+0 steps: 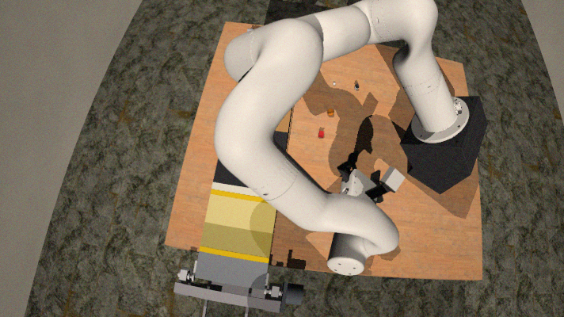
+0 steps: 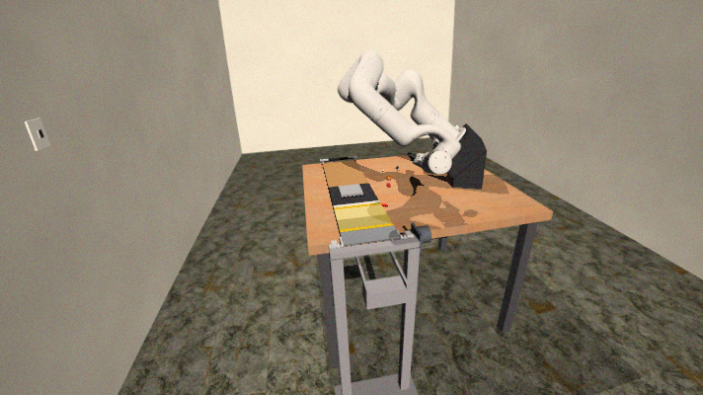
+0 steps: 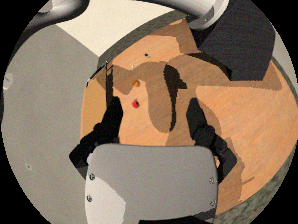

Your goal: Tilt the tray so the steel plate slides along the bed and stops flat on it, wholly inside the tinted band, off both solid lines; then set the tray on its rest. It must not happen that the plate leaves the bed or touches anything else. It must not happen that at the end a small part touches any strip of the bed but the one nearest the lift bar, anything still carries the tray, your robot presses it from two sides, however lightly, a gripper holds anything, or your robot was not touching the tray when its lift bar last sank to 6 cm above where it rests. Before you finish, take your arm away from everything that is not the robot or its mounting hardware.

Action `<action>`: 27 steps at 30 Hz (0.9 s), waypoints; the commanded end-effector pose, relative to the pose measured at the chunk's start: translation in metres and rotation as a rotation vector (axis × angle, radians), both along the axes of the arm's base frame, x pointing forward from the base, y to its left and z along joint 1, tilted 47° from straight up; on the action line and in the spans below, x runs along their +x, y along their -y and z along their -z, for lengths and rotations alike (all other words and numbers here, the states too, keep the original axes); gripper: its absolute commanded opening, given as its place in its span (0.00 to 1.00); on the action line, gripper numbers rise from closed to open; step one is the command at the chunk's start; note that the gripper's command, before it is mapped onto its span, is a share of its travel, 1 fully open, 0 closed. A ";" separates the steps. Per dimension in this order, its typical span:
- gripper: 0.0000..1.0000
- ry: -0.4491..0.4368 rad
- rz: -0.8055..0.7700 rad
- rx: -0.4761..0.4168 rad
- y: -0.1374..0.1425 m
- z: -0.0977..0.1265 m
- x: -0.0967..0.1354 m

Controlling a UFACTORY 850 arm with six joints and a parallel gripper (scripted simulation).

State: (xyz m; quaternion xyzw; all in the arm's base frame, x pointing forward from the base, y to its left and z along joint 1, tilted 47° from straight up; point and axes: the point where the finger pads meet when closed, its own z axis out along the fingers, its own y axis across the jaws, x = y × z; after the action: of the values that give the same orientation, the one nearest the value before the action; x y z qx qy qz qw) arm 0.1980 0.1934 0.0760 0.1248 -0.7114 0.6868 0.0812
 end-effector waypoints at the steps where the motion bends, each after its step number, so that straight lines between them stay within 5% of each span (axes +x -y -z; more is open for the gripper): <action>1: 1.00 0.047 0.080 0.073 0.000 -0.003 0.000; 27: 1.00 0.268 0.425 0.331 -0.010 -0.013 0.005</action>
State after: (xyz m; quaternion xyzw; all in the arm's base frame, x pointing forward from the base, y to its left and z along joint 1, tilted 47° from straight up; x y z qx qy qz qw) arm 0.2015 0.2011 0.0875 -0.0809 -0.8195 0.5575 0.1053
